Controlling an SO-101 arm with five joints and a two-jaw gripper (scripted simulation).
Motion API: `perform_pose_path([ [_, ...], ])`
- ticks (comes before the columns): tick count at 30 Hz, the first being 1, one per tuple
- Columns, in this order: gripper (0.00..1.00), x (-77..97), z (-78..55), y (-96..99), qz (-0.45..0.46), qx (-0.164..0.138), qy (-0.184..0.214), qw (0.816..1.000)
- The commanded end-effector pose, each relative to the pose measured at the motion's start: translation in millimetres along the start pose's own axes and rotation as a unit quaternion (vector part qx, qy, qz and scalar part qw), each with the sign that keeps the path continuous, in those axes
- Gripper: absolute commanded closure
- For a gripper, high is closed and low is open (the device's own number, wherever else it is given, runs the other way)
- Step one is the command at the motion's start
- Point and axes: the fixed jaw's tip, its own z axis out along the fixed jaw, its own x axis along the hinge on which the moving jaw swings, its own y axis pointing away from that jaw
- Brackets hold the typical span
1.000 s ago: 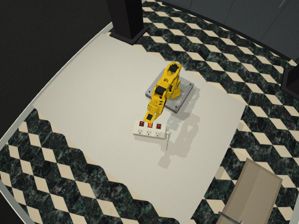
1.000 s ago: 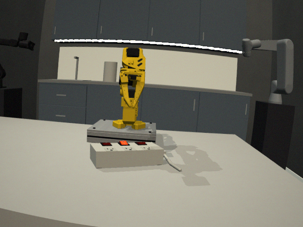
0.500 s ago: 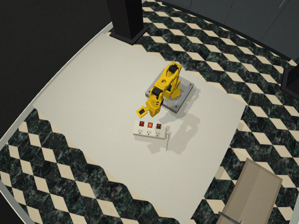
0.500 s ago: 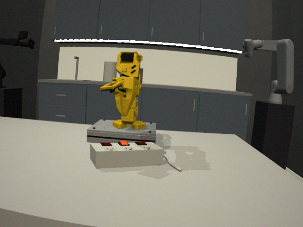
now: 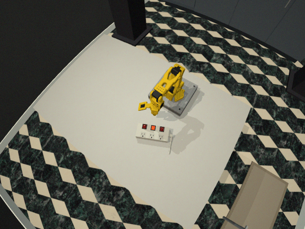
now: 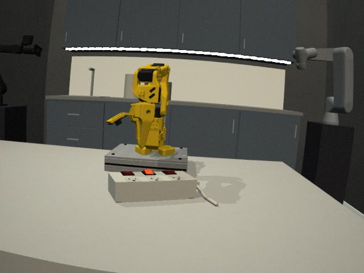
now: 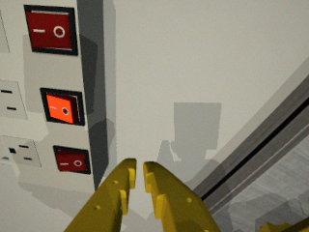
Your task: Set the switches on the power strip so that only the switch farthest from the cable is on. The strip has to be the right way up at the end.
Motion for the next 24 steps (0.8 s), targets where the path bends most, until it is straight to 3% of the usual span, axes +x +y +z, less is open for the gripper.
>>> perform_pose_path([
  [1, 1.0, 1.8, 6.0, -8.8, 0.039, 0.024, 0.014, 0.999],
  [10, 1.0, 2.0, 9.9, -17.6, 0.118, 0.047, 0.024, 0.992],
  [24, 1.0, 3.1, 12.1, -20.6, 0.126, 0.049, 0.024, 0.991],
])
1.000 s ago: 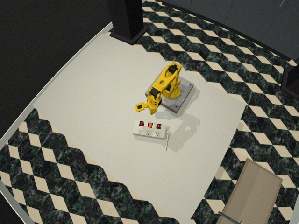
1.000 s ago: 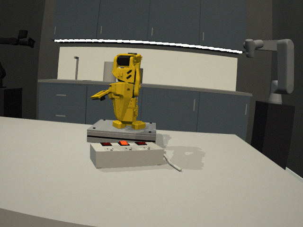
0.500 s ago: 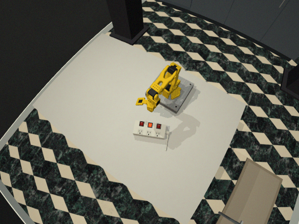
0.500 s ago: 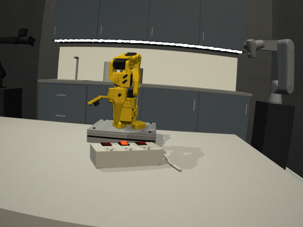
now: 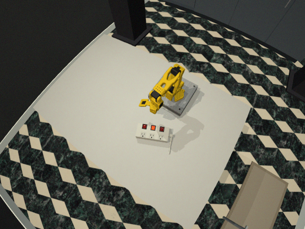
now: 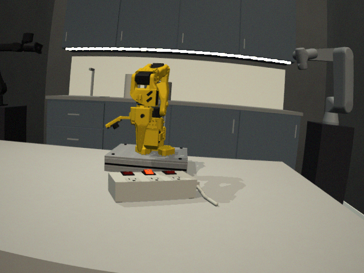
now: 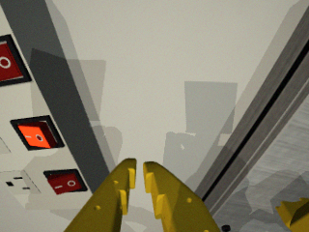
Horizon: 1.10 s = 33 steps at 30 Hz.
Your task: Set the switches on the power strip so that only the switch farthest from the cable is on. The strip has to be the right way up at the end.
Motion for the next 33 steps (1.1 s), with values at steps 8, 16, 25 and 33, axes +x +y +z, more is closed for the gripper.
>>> perform_pose_path([
  [8, 1.0, 2.2, 10.0, -11.8, 0.013, 0.016, 0.006, 1.0],
  [16, 1.0, 1.8, 9.1, -10.7, 0.012, 0.016, 0.006, 1.0],
  [25, 1.0, 0.3, 5.5, -6.4, 0.012, 0.016, 0.006, 1.0],
  [33, 1.0, 0.1, 5.2, -5.9, 0.011, 0.016, 0.006, 1.0],
])
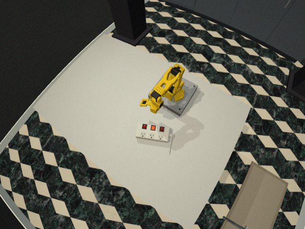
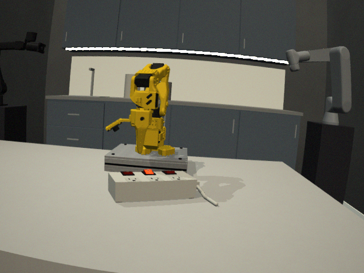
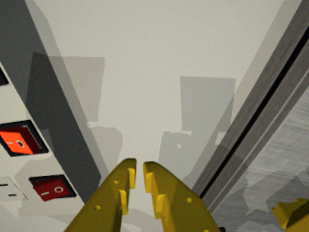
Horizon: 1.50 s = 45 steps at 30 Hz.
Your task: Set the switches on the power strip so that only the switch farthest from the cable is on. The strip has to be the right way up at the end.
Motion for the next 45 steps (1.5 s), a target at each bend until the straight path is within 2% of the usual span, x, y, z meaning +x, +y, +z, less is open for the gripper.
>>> perform_pose_path([
  [1, 1.0, -1.2, -0.8, 0.7, 0.007, 0.003, 0.002, 1.0],
  [18, 1.0, -1.5, -2.1, 6.1, 0.002, 0.003, 0.002, 1.0],
  [27, 1.0, 2.2, -0.5, 35.9, -0.037, 0.004, 0.002, 0.999],
  [29, 1.0, 2.2, -0.5, 35.9, -0.037, 0.004, 0.002, 0.999],
  [36, 1.0, 8.9, 5.8, 60.7, -0.07, 0.004, 0.002, 0.998],
  [45, 1.0, 11.8, 8.8, 68.4, -0.081, 0.004, 0.002, 0.997],
])
